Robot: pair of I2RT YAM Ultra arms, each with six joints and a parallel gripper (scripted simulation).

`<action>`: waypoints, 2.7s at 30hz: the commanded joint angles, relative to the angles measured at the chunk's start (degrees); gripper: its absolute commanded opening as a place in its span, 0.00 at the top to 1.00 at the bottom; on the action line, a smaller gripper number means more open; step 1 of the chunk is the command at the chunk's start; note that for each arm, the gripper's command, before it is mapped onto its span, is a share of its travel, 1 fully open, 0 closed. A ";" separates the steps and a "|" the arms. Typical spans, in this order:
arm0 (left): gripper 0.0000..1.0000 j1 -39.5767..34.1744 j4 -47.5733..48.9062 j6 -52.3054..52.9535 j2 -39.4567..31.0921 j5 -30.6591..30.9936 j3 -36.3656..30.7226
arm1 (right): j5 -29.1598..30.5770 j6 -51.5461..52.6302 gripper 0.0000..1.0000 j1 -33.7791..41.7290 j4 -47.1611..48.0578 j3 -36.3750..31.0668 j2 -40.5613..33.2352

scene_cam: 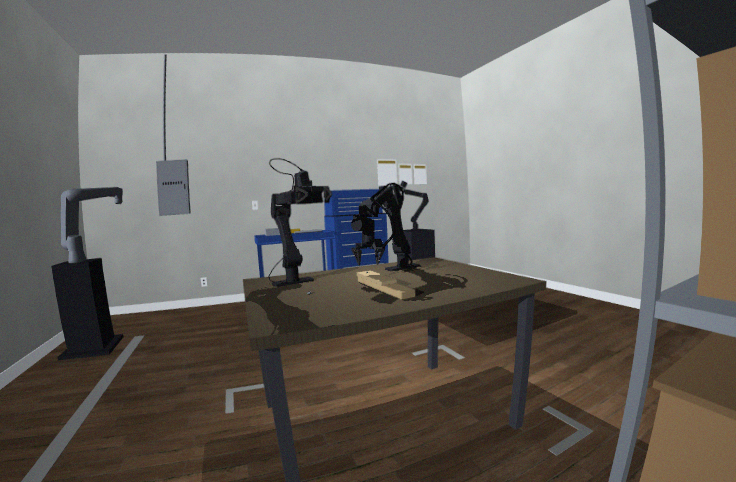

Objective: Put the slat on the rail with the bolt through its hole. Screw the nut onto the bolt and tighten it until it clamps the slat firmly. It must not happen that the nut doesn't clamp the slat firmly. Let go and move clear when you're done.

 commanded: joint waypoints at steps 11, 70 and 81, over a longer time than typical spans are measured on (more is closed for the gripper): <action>0.00 11.89 13.02 12.43 -10.47 -1.24 -4.10 | -0.57 0.27 0.00 -0.07 0.29 0.74 0.05; 0.00 57.04 59.87 56.71 -44.82 -1.51 -23.04 | -0.57 0.27 0.00 -0.07 0.29 0.74 0.05; 0.00 60.73 64.24 59.68 -46.85 -0.43 -24.66 | -0.57 0.27 0.00 -0.07 0.29 0.74 0.05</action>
